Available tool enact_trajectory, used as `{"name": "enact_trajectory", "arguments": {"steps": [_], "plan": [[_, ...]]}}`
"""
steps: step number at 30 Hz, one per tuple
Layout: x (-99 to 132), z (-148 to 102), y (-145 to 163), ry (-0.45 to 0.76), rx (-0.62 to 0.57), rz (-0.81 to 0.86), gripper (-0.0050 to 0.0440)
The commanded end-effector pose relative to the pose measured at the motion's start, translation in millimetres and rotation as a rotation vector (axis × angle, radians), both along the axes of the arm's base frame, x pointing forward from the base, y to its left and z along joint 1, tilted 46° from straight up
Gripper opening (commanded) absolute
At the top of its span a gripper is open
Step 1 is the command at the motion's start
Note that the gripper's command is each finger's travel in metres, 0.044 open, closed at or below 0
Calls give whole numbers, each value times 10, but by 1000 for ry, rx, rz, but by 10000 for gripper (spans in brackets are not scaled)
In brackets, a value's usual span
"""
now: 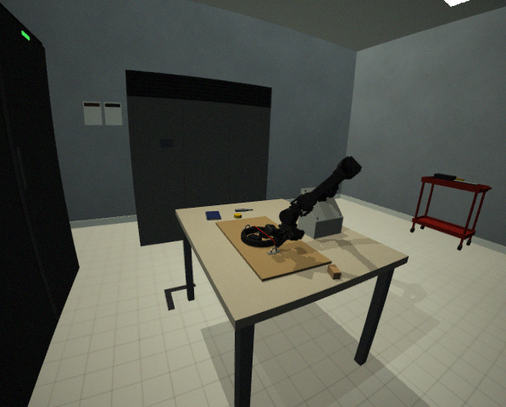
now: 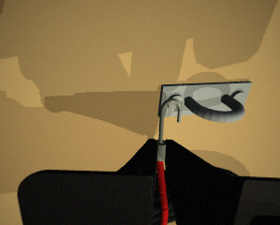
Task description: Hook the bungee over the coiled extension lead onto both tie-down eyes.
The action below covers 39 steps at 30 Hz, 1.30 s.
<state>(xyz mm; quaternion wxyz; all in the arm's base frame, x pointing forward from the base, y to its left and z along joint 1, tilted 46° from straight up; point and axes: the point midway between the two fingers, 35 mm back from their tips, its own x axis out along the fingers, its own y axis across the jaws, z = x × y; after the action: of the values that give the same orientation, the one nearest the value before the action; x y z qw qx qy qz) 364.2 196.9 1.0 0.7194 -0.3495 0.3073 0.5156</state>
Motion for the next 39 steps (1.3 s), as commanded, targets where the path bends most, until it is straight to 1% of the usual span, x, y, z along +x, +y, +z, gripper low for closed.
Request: {"name": "enact_trajectory", "arguments": {"steps": [1, 39], "plan": [[35, 300, 270, -67, 64, 59, -50], [81, 480, 447, -97, 63, 90, -50]]}}
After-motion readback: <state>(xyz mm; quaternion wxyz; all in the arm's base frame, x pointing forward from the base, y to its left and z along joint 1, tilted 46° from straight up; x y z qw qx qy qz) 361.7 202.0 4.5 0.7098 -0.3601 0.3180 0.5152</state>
